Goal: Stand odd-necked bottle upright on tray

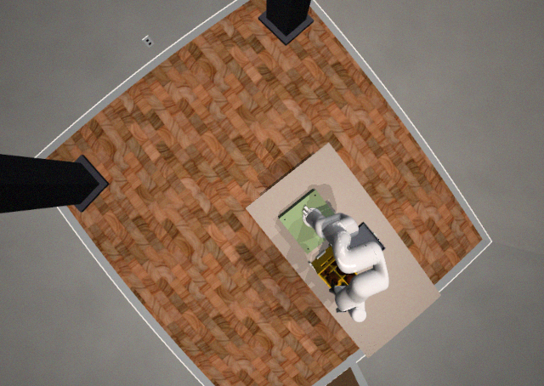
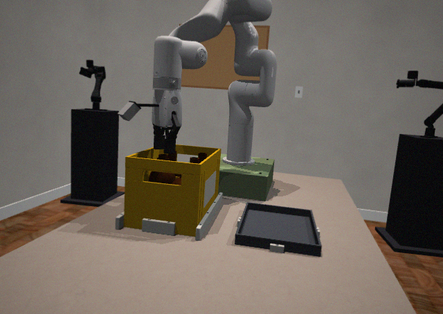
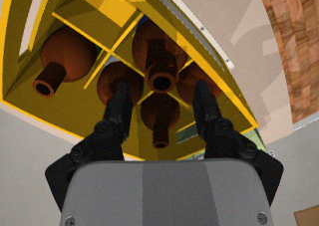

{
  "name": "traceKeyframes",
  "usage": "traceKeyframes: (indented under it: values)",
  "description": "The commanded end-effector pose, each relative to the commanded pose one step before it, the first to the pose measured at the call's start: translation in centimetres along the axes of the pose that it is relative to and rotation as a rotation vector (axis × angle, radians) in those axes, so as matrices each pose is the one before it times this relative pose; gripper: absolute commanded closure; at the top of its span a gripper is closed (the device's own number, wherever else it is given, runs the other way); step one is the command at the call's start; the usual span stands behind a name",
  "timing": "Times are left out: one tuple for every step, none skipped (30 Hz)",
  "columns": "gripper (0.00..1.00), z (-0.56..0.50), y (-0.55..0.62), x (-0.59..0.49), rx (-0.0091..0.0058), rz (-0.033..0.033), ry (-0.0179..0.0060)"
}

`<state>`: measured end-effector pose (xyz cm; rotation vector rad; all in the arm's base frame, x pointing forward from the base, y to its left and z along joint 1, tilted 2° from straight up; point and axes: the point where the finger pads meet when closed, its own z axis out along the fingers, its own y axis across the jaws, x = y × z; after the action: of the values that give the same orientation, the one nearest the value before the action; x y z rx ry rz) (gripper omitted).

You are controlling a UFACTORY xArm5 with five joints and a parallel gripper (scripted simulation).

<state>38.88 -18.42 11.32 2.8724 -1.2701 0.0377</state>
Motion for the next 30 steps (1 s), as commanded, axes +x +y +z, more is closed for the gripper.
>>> traceKeyframes:
  values:
    - [0.35, 0.076, -0.052, 0.119, 0.00149, 0.00002, 0.00357]
    - [0.35, 0.111, -0.001, 0.000, 0.00000, 0.00000, 0.00000]
    - [0.35, 0.115, -0.001, -0.001, 0.00000, 0.00000, 0.00000]
    - [0.35, 0.118, 0.000, -0.001, 0.00000, 0.00000, 0.00000]
    - [0.35, 0.121, 0.000, -0.001, 0.00000, 0.00000, 0.00000]
    - [0.35, 0.123, 0.000, -0.001, 0.00000, 0.00000, 0.00000]
    - [0.35, 0.125, -0.001, 0.001, 0.00000, 0.00000, 0.00000]
    - [0.35, 0.126, -0.001, 0.000, 0.00000, 0.00000, 0.00000]
    - [0.35, 0.127, -0.001, 0.000, 0.00000, 0.00000, 0.00000]
    - [0.35, 0.127, 0.000, -0.001, 0.00000, 0.00000, 0.00000]
    - [0.35, 0.126, 0.000, -0.001, 0.00000, 0.00000, 0.00000]
    - [0.35, 0.125, 0.000, -0.001, 0.00000, 0.00000, 0.00000]
    - [0.35, 0.124, -0.001, 0.000, 0.00000, 0.00000, 0.00000]
    - [0.35, 0.122, -0.001, 0.000, 0.00000, 0.00000, 0.00000]
    - [0.35, 0.119, -0.001, 0.000, 0.00000, 0.00000, 0.00000]
    - [0.35, 0.116, -0.001, 0.000, 0.00000, 0.00000, 0.00000]
    - [0.35, 0.000, 0.000, 0.000, 0.00000, 0.00000, 0.00000]
    - [0.35, 0.000, 0.000, 0.000, 0.00000, 0.00000, 0.00000]
    - [0.35, 0.112, 0.000, -0.001, 0.00000, 0.00000, 0.00000]
    - [0.35, 0.107, 0.000, -0.001, 0.00000, 0.00000, 0.00000]
    - [0.35, 0.103, 0.000, -0.001, 0.00000, 0.00000, 0.00000]
    - [0.35, 0.098, -0.001, 0.000, 0.00000, 0.00000, 0.00000]
    - [0.35, 0.093, -0.001, 0.001, 0.00000, 0.00000, 0.00000]
    - [0.35, 0.087, -0.001, 0.000, 0.00000, 0.00000, 0.00000]
    - [0.35, 0.081, -0.001, 0.000, 0.00000, 0.00000, 0.00000]
    - [0.35, 0.075, 0.000, 0.000, 0.00000, 0.00000, 0.00000]
    - [0.35, 0.069, 0.000, 0.000, 0.00000, 0.00000, 0.00000]
    - [0.35, 0.062, 0.000, 0.000, 0.00000, 0.00000, 0.00000]
    - [0.35, 0.055, 0.000, 0.000, 0.00000, 0.00000, 0.00000]
    - [0.35, 0.049, 0.000, 0.000, 0.00000, 0.00000, 0.00000]
